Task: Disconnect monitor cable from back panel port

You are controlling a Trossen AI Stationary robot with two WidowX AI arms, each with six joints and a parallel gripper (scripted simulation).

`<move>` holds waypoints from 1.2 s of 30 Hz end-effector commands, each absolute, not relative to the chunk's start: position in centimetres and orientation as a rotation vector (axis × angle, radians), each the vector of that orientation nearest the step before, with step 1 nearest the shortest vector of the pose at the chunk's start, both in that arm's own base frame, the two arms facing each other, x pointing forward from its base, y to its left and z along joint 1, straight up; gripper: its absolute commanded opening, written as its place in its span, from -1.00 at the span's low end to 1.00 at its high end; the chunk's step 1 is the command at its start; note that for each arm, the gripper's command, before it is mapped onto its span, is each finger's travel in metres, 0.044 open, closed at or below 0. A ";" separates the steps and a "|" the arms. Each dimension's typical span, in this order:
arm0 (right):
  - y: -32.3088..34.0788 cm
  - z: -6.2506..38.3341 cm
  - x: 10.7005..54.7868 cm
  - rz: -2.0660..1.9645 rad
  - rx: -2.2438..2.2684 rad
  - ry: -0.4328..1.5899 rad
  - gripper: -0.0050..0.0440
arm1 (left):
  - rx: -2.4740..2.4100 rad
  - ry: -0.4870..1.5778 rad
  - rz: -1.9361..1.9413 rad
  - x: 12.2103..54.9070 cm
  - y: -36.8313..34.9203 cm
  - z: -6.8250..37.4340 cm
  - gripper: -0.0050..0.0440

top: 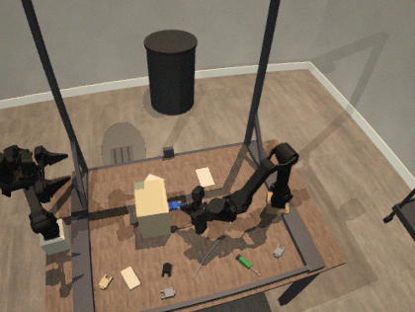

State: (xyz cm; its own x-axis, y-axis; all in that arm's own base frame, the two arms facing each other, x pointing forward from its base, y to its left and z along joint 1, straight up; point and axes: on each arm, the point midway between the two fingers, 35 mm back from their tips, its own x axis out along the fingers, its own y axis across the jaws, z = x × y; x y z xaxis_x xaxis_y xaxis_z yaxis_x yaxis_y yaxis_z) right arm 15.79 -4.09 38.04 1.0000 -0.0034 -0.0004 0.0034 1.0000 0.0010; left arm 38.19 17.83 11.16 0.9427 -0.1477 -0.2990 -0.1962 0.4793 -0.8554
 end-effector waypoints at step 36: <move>-3.9 38.4 15.8 0.000 -0.006 -0.001 1.00 | -1.360 0.235 -0.103 38.3 18.3 11.3 -0.80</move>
